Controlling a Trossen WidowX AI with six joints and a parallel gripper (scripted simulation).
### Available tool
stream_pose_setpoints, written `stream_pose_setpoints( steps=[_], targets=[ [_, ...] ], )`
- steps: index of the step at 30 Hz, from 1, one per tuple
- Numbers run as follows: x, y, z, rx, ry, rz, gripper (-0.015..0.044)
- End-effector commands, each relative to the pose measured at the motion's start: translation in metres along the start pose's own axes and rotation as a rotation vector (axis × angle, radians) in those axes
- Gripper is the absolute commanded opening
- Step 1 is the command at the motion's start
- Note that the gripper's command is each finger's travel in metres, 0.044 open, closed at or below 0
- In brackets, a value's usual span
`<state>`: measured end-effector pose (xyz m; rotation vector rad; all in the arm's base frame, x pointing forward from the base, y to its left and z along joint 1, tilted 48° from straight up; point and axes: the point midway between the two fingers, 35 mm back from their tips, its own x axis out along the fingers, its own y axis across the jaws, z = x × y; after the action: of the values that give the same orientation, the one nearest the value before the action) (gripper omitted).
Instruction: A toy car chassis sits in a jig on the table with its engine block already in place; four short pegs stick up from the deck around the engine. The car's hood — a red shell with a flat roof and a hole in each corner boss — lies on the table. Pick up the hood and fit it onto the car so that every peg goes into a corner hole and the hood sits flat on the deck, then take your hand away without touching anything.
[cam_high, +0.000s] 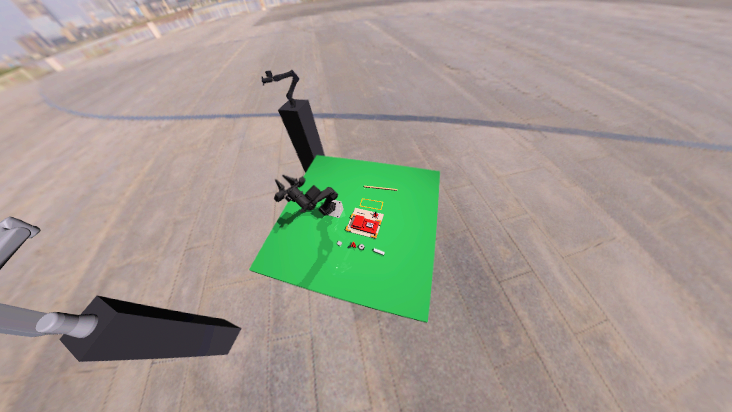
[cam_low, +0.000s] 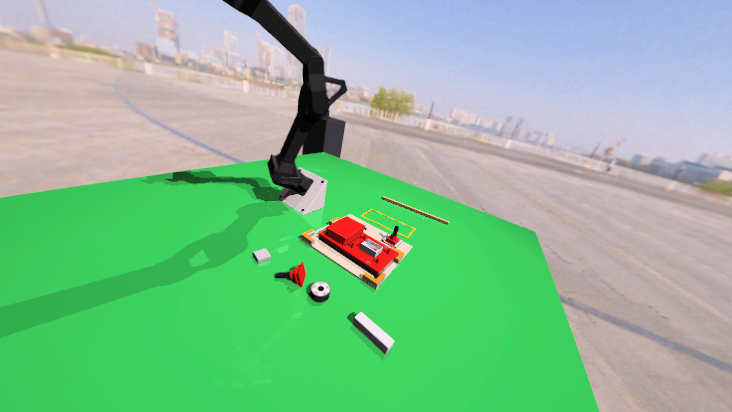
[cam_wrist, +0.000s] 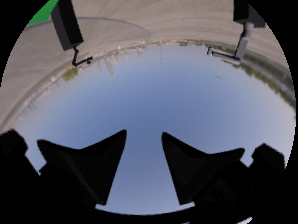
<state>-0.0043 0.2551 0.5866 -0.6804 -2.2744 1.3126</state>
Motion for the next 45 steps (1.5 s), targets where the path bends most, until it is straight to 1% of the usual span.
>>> stream_pose_setpoints(
  steps=[1,8,9,14,20,24,26,30,35,40,45],
  targets=[
    [0.0,-0.001,0.001,-0.003,0.0,-0.002,0.0246],
    [0.008,-0.036,0.031,-0.122,-0.011,-0.091,0.043],
    [0.01,-0.041,0.036,-0.14,-0.022,-0.104,0.044],
    [0.015,-0.067,0.049,-0.192,-0.015,-0.199,0.044],
    [0.014,-0.11,0.104,-0.342,-0.104,-0.338,0.044],
    [0.011,-0.123,0.12,-0.431,-0.103,-0.397,0.044],
    [0.006,-0.135,0.139,-0.478,-0.127,-0.448,0.044],
    [-0.01,-0.158,0.176,-0.568,-0.178,-0.559,0.044],
    [-0.024,-0.175,0.199,-0.639,-0.208,-0.69,0.044],
    [-0.056,-0.194,0.238,-0.731,-0.25,-0.833,0.044],
    [-0.097,-0.208,0.274,-0.797,-0.291,-0.988,0.044]
  ],
)
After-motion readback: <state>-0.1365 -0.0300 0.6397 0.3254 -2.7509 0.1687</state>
